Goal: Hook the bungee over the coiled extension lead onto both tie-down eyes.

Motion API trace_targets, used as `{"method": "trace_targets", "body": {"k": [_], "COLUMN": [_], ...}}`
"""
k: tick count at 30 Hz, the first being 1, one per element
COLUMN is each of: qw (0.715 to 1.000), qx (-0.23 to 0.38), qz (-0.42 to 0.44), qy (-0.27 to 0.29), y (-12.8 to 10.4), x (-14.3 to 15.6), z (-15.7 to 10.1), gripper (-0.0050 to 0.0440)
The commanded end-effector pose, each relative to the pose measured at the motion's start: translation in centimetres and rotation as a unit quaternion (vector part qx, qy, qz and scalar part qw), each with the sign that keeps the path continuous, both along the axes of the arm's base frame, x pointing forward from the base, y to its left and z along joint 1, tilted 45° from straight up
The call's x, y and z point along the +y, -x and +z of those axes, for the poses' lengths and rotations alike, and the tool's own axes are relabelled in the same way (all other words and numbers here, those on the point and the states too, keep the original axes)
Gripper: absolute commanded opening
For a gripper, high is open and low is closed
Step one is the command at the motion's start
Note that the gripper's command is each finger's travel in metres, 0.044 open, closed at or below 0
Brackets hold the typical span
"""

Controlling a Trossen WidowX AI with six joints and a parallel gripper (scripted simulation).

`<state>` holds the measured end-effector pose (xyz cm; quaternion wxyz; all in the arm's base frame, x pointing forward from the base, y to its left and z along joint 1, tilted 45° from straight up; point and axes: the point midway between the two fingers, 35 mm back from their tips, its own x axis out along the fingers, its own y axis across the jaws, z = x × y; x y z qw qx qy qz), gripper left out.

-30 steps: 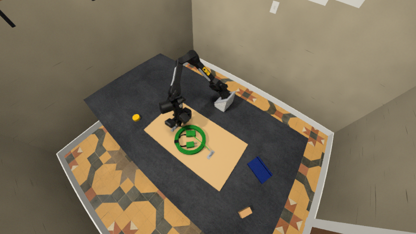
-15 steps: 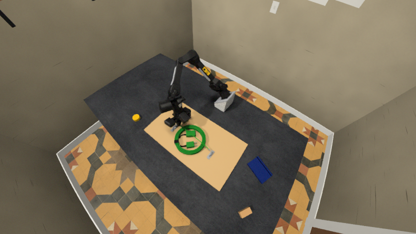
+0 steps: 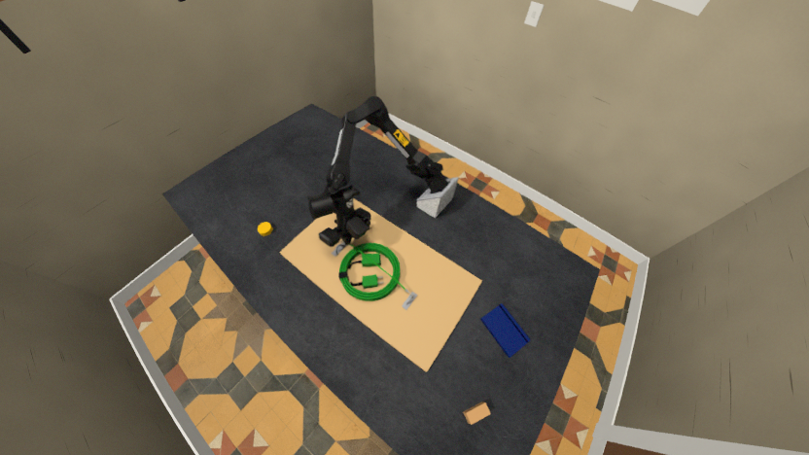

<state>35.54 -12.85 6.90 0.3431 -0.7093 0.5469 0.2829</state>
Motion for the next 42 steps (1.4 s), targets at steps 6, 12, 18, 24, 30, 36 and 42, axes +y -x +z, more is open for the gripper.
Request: {"method": "trace_targets", "body": {"k": [6, 12, 18, 24, 30, 36, 42], "qw": [0.998, 0.998, 0.998, 0.998, 0.998, 0.998, 0.998], "qx": [-0.03, -0.032, -0.032, -0.032, -0.032, -0.033, -0.034], "qz": [-0.041, -0.042, -0.042, -0.043, -0.043, -0.043, -0.044], "qy": [0.033, 0.033, 0.033, 0.033, 0.033, 0.033, 0.033], "y": [0.4, 0.4, 0.2, 0.0, -0.3, -0.5, -0.8], "x": [-3.3, -3.4, -3.5, -3.5, -3.5, -3.5, -3.5], "z": [2.7, 2.8, 2.8, 2.9, 2.9, 2.9, 2.8], "gripper": [-0.005, -0.005, -0.005, -0.005, -0.005, -0.005, -0.005]}}
